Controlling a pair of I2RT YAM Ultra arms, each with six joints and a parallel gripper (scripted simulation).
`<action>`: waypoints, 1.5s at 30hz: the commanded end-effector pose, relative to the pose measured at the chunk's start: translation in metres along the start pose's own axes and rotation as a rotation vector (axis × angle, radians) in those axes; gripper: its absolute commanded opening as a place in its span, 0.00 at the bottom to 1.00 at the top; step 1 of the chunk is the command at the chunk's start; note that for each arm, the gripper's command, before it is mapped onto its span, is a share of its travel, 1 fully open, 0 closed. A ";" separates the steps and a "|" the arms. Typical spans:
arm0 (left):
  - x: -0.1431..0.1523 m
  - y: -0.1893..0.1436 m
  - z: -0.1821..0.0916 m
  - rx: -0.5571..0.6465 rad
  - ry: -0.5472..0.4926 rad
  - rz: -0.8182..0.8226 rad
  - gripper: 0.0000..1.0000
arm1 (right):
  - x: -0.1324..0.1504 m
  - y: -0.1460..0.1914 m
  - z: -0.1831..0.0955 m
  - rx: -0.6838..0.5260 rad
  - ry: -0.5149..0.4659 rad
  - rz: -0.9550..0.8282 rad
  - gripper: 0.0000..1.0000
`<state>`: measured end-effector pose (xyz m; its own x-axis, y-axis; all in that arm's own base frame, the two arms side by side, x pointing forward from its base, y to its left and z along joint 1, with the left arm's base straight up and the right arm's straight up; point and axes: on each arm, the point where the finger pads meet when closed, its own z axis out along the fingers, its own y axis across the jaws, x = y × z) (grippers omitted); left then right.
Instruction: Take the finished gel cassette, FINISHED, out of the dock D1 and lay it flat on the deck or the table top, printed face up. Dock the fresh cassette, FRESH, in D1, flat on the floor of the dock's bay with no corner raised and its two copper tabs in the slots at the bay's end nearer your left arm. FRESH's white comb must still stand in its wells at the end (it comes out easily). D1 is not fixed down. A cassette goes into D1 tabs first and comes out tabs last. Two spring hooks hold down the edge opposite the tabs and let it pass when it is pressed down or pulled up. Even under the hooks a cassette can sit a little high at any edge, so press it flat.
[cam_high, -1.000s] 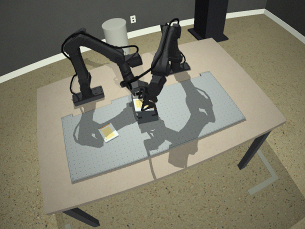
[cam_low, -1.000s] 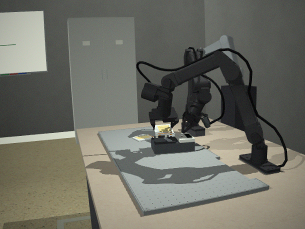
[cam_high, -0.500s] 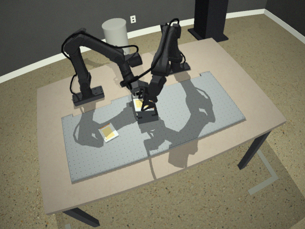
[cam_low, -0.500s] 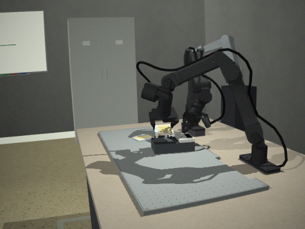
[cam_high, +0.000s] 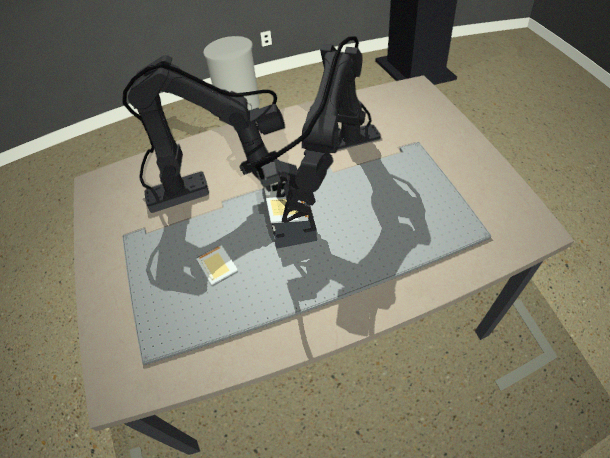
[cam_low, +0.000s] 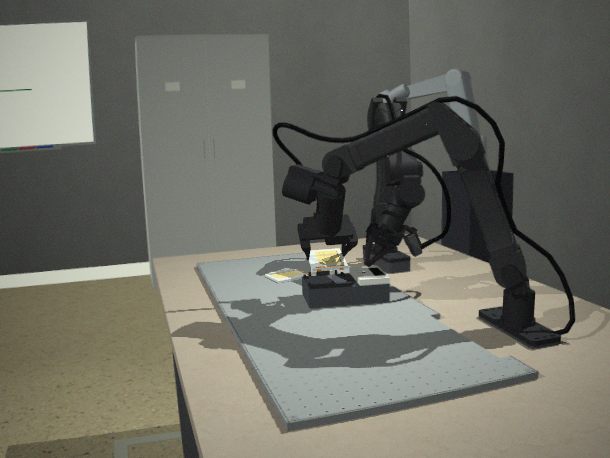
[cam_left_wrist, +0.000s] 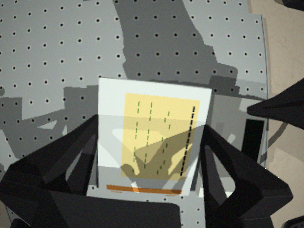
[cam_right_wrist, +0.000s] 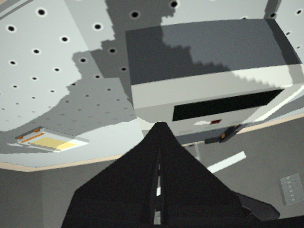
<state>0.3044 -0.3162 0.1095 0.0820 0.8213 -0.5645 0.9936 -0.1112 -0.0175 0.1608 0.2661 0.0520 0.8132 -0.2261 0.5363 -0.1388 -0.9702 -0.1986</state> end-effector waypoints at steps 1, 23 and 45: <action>-0.013 0.004 -0.009 -0.030 -0.039 0.032 0.00 | 0.006 -0.011 -0.013 0.032 0.002 0.020 0.00; -0.013 0.004 -0.009 -0.030 -0.039 0.032 0.00 | 0.009 -0.014 -0.017 0.044 0.007 0.028 0.00; -0.013 0.004 -0.009 -0.030 -0.039 0.032 0.00 | 0.012 -0.016 -0.021 0.057 0.013 0.035 0.00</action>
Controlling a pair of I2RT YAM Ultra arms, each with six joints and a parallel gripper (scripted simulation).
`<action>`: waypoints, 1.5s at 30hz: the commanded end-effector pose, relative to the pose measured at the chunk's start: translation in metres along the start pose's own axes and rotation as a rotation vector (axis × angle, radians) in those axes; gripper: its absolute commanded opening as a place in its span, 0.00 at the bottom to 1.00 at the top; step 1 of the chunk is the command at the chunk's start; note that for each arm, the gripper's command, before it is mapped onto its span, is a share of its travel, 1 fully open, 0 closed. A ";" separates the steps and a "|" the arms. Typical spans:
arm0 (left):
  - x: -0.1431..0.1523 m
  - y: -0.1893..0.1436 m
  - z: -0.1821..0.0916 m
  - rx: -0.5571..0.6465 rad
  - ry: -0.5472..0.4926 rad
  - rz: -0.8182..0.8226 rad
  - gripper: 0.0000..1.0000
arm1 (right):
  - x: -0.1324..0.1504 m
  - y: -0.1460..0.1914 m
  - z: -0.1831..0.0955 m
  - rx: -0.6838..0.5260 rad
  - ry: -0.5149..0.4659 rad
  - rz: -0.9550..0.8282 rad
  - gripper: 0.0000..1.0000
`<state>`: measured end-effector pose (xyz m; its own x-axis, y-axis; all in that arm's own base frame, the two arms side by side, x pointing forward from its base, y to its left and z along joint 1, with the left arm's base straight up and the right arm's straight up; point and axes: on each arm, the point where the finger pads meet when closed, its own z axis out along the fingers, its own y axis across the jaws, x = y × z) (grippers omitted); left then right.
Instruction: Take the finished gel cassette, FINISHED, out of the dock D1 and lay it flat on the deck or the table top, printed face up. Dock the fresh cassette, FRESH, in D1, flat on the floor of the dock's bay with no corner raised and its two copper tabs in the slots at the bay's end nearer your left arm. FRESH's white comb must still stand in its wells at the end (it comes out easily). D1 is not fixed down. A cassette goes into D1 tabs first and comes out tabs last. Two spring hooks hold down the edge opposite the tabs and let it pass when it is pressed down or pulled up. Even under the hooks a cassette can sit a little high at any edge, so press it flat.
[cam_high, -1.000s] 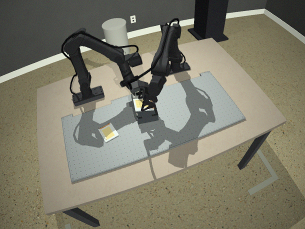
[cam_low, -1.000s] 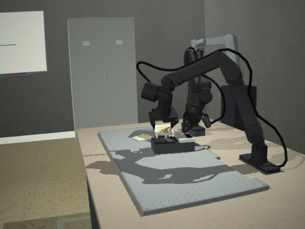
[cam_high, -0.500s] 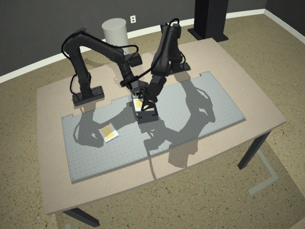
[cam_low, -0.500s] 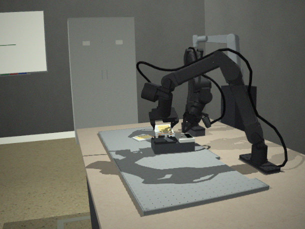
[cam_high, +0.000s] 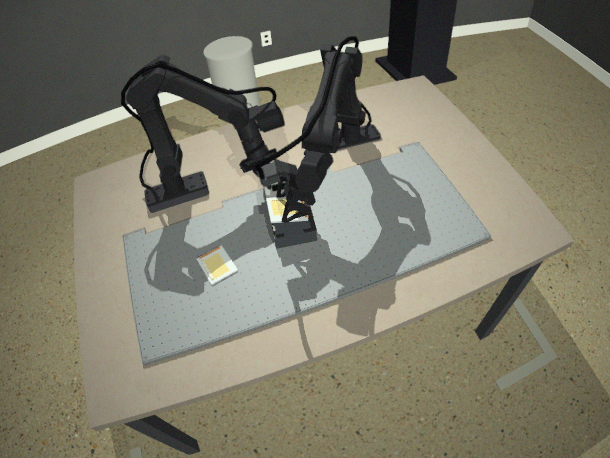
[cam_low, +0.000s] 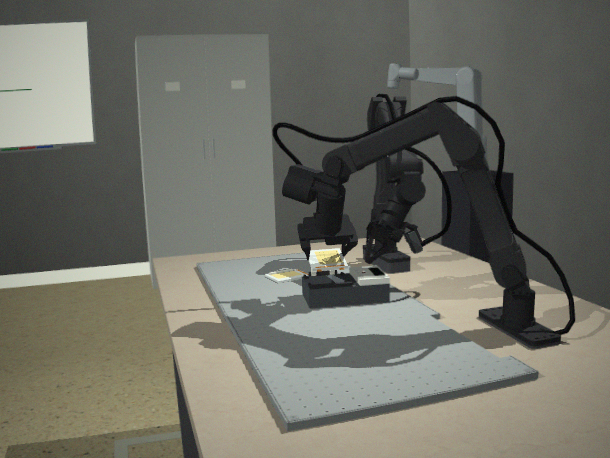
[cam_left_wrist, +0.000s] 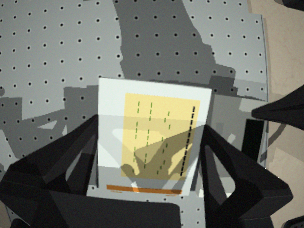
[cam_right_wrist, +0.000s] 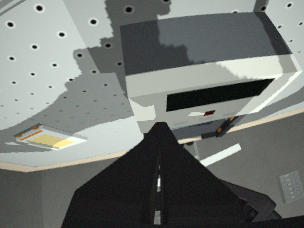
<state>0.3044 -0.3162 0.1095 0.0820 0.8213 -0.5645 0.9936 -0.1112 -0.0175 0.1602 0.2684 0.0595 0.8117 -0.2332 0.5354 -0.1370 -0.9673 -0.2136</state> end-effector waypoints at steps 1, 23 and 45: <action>-0.013 0.004 -0.009 -0.030 -0.039 0.032 0.00 | 0.009 -0.013 -0.015 0.043 0.012 0.027 0.00; -0.013 0.004 -0.009 -0.030 -0.039 0.032 0.00 | 0.011 -0.013 -0.022 0.052 0.024 0.037 0.00; -0.013 0.004 -0.009 -0.030 -0.039 0.032 0.00 | 0.010 -0.014 -0.027 0.050 0.023 0.032 0.00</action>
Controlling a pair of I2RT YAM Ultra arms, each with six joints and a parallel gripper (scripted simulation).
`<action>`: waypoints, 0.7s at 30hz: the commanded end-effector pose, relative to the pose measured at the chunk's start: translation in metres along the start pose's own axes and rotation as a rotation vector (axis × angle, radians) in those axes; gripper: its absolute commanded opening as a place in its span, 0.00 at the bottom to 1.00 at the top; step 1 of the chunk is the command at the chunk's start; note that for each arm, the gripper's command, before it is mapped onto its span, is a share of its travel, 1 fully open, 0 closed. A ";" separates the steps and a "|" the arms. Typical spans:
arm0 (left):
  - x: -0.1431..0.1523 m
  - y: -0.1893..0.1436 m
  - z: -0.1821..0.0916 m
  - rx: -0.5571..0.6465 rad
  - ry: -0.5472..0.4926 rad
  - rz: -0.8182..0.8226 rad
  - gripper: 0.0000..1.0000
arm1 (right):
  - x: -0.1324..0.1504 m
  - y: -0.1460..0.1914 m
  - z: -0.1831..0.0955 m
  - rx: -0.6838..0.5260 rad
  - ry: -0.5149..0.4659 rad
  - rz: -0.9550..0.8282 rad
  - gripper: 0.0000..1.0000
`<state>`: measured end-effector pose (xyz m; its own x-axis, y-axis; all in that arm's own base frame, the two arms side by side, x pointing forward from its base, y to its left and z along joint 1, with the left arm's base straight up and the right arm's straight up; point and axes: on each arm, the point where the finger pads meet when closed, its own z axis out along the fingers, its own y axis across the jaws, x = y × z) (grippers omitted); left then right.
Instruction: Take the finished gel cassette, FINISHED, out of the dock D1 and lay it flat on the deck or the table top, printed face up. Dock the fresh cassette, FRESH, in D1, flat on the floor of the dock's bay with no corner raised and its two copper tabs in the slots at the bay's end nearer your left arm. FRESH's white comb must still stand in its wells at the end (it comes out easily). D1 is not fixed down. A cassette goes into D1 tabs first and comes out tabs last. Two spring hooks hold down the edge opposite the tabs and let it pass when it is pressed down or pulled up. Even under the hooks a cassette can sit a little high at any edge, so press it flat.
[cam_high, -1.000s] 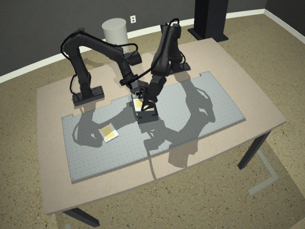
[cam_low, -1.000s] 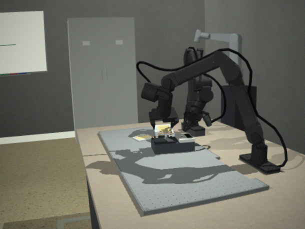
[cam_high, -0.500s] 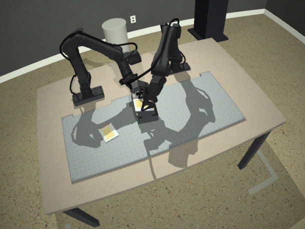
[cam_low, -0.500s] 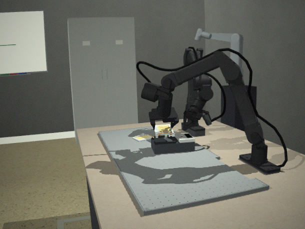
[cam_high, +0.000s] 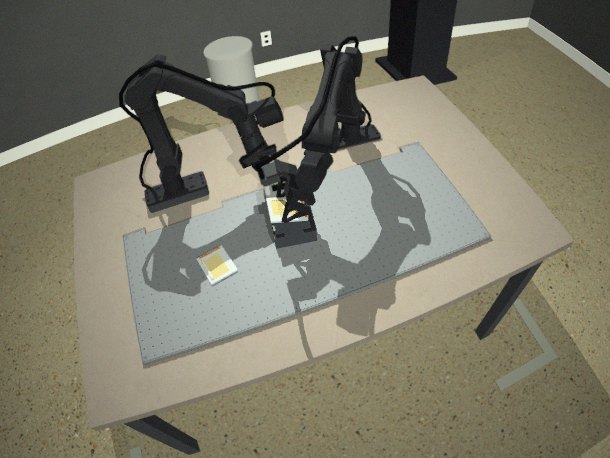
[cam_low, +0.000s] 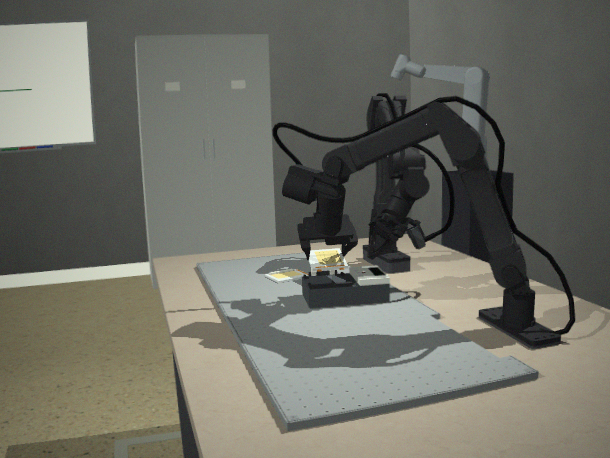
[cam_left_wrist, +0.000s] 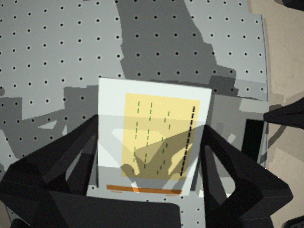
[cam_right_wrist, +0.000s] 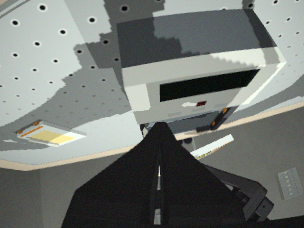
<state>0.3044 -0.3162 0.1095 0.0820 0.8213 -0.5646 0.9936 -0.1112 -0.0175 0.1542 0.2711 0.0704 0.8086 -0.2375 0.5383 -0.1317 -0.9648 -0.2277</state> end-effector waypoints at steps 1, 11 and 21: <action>-0.013 0.004 -0.009 -0.030 -0.039 0.032 0.00 | 0.010 -0.011 -0.014 0.035 0.018 0.028 0.00; -0.013 0.004 -0.009 -0.030 -0.039 0.032 0.00 | 0.010 -0.011 -0.014 0.035 0.018 0.028 0.00; -0.013 0.004 -0.009 -0.030 -0.039 0.032 0.00 | 0.009 -0.007 -0.013 0.026 0.018 0.026 0.00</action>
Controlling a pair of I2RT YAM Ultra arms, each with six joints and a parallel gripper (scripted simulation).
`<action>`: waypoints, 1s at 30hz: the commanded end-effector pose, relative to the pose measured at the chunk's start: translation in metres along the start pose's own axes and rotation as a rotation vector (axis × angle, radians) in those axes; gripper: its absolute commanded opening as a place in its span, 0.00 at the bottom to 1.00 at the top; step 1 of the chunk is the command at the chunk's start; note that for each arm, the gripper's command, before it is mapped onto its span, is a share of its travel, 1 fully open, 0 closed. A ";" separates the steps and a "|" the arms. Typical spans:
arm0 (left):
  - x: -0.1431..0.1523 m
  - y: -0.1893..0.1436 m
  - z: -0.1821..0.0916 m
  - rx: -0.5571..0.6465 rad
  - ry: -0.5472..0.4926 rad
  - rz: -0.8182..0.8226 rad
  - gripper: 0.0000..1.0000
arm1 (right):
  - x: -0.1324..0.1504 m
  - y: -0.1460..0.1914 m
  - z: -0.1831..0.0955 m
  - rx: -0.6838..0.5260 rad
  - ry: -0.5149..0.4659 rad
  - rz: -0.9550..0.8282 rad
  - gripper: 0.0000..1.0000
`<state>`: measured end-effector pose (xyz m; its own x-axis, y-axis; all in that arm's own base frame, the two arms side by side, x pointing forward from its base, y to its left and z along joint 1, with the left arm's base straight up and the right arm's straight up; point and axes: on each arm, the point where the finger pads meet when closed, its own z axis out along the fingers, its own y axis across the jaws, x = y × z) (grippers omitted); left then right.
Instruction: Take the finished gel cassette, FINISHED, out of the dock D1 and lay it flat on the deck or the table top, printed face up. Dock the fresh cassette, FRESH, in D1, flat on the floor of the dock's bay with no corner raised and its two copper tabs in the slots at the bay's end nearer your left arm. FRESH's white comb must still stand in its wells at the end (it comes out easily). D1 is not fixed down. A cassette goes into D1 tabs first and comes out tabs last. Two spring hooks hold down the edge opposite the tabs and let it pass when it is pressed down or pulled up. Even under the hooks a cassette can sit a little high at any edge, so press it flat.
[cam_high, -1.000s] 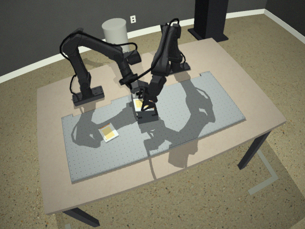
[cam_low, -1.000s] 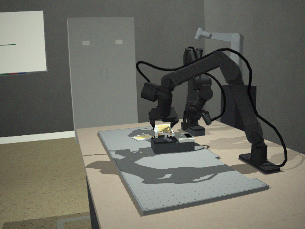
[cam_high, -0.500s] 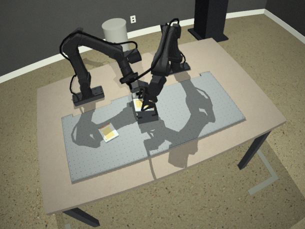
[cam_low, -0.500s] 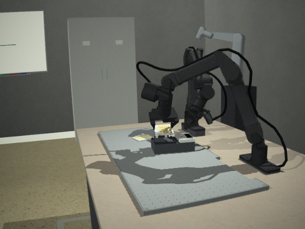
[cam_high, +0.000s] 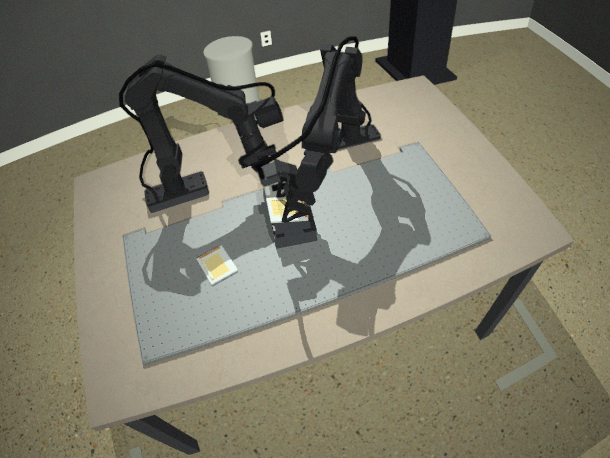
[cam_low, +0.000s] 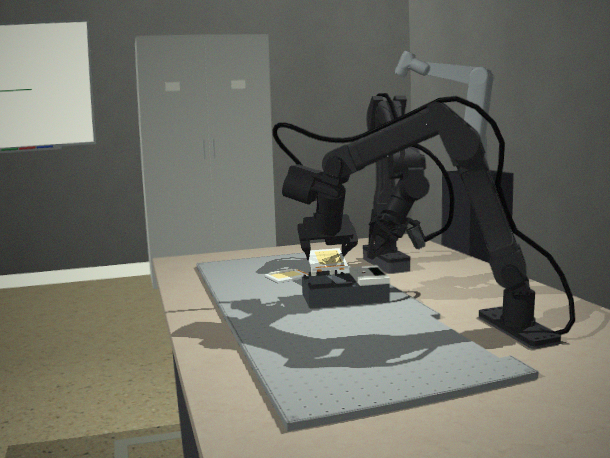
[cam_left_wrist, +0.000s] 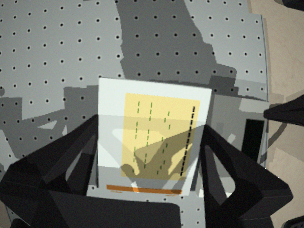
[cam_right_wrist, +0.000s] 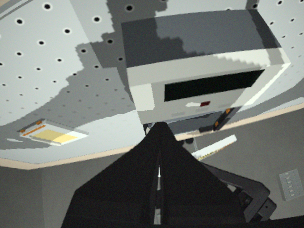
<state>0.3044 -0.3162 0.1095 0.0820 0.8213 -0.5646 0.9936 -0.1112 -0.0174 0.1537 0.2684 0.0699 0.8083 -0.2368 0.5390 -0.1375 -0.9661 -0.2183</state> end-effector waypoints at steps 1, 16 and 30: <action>-0.013 0.004 -0.009 -0.030 -0.039 0.032 0.00 | 0.009 -0.009 -0.013 0.037 0.017 0.027 0.00; -0.013 0.004 -0.009 -0.030 -0.039 0.032 0.00 | 0.009 -0.007 -0.012 0.033 0.017 0.026 0.00; -0.013 0.004 -0.009 -0.030 -0.039 0.032 0.00 | 0.009 -0.005 -0.011 0.029 0.016 0.024 0.00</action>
<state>0.3044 -0.3162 0.1095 0.0820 0.8213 -0.5646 0.9936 -0.1112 -0.0174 0.1537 0.2682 0.0699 0.8084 -0.2368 0.5389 -0.1379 -0.9662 -0.2178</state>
